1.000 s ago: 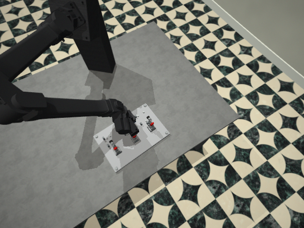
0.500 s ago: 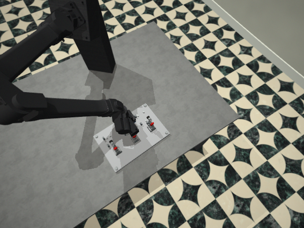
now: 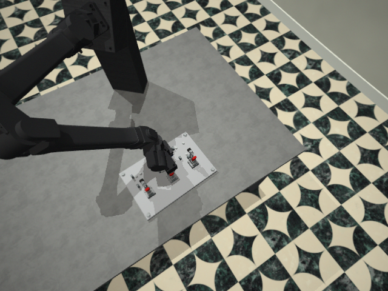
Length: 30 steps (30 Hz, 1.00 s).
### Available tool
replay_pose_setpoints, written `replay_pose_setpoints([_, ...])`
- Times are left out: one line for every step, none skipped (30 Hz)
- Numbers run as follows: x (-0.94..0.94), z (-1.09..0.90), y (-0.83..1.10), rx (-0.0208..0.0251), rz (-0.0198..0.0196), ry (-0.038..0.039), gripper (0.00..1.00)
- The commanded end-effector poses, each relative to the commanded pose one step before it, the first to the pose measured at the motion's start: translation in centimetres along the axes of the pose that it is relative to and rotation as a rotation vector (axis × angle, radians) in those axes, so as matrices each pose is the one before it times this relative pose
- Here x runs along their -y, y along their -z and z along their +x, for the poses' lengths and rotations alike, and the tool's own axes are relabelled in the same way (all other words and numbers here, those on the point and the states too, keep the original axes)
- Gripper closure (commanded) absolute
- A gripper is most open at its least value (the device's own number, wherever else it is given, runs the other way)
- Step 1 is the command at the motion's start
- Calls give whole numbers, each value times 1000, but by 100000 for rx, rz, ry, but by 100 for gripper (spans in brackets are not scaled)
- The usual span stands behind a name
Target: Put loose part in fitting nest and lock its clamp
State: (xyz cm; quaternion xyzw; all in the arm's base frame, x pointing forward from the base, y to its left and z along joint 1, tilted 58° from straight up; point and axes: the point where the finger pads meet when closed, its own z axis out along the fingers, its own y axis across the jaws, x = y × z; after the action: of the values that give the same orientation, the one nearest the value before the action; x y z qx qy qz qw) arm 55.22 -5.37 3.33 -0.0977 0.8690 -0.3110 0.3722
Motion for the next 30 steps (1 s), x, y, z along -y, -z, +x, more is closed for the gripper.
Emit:
replay_pose_setpoints([-150, 897, -161, -832, -263, 831, 100])
replay_pose_setpoints([0, 0, 0, 0, 0, 0, 100])
replay_pose_setpoints([0, 0, 0, 0, 0, -5, 100])
replay_pose_setpoints([0, 0, 0, 0, 0, -26, 100])
replay_pose_setpoints([0, 0, 0, 0, 0, 0, 100])
replay_pose_setpoints([0, 0, 0, 0, 0, 0, 100])
replay_pose_setpoints([0, 0, 0, 0, 0, -54, 100])
replay_pose_setpoints([0, 0, 0, 0, 0, -75, 100])
replay_pose_setpoints([0, 0, 0, 0, 0, -83, 100])
replay_pose_setpoints([0, 0, 0, 0, 0, -75, 100])
replay_pose_setpoints([0, 0, 0, 0, 0, -54, 100])
replay_pose_setpoints([0, 0, 0, 0, 0, -26, 100])
replay_pose_setpoints([0, 0, 0, 0, 0, -5, 100])
replay_pose_setpoints([4, -2, 0, 0, 2, -2, 100])
replay_pose_setpoints([24, -15, 3, 3, 15, -11, 100])
replay_pose_setpoints([55, -36, 7, 9, 35, -23, 100])
replay_pose_setpoints([82, -66, 16, 26, 52, -25, 100])
replay_pose_setpoints([99, -99, 30, 56, 54, -16, 100])
replay_pose_setpoints([100, -133, 48, 98, 37, 6, 100])
replay_pose_setpoints([94, -159, 63, 135, 16, 28, 100])
replay_pose_setpoints([90, -169, 70, 151, 6, 39, 100])
replay_pose_setpoints([0, 0, 0, 0, 0, 0, 100])
replay_pose_setpoints([0, 0, 0, 0, 0, 0, 100])
replay_pose_setpoints([14, -208, 107, 244, -74, 99, 100])
replay_pose_setpoints([158, -97, 20, 21, 100, -132, 100])
replay_pose_setpoints([137, -92, 17, 65, 112, -148, 100])
replay_pose_setpoints([112, -90, 12, 136, 132, -189, 100])
replay_pose_setpoints([64, -85, 5, 213, 136, -183, 100])
replay_pose_setpoints([5, -50, 13, 126, 30, -55, 100])
replay_pose_setpoints([-16, -16, 10, 33, -16, 14, 100])
